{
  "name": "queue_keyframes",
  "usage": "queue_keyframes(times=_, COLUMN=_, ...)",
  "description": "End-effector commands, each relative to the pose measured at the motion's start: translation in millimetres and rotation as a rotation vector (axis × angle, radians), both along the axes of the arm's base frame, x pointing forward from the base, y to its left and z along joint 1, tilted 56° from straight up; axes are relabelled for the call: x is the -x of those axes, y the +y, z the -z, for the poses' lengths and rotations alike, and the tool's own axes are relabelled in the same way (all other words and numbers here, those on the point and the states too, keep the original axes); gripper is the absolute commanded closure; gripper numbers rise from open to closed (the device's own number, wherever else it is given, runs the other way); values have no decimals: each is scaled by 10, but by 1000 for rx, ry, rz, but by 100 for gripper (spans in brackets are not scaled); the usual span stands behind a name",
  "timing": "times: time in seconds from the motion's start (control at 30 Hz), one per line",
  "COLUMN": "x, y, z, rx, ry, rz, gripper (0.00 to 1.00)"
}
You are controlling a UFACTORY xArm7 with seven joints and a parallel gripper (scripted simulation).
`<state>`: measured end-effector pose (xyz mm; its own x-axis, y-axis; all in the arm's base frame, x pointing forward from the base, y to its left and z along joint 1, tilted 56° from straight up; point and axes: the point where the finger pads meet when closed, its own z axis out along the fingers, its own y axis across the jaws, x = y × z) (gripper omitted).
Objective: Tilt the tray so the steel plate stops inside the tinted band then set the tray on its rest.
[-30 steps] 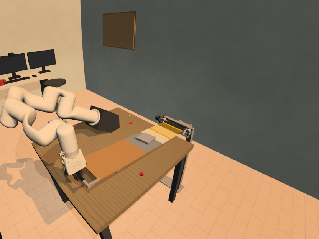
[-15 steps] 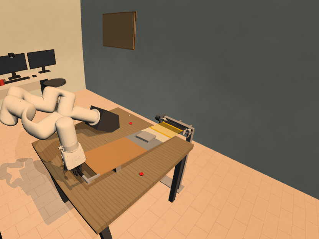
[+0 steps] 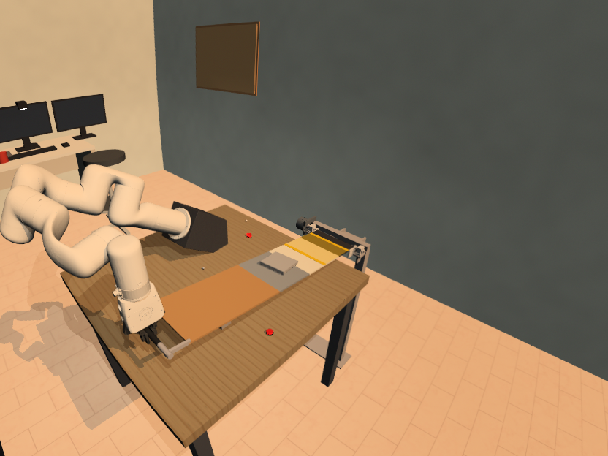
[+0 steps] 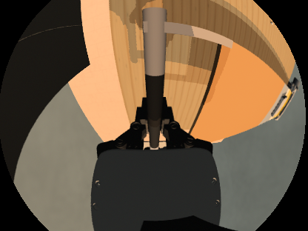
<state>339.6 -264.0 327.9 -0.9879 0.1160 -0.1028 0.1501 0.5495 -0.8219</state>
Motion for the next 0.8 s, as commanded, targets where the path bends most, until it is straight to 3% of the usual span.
queue_keyframes(times=0.0, x=-17, y=-5, z=-2, rx=1, ry=-2, rz=-4, gripper=100)
queue_keyframes(times=0.37, x=-17, y=5, z=-7, rx=1, ry=-2, rz=-4, gripper=100)
queue_keyframes(times=0.57, x=-55, y=598, z=-286, rx=1, ry=-2, rz=-4, gripper=100)
queue_keyframes(times=0.77, x=-20, y=45, z=-27, rx=1, ry=-2, rz=-4, gripper=100)
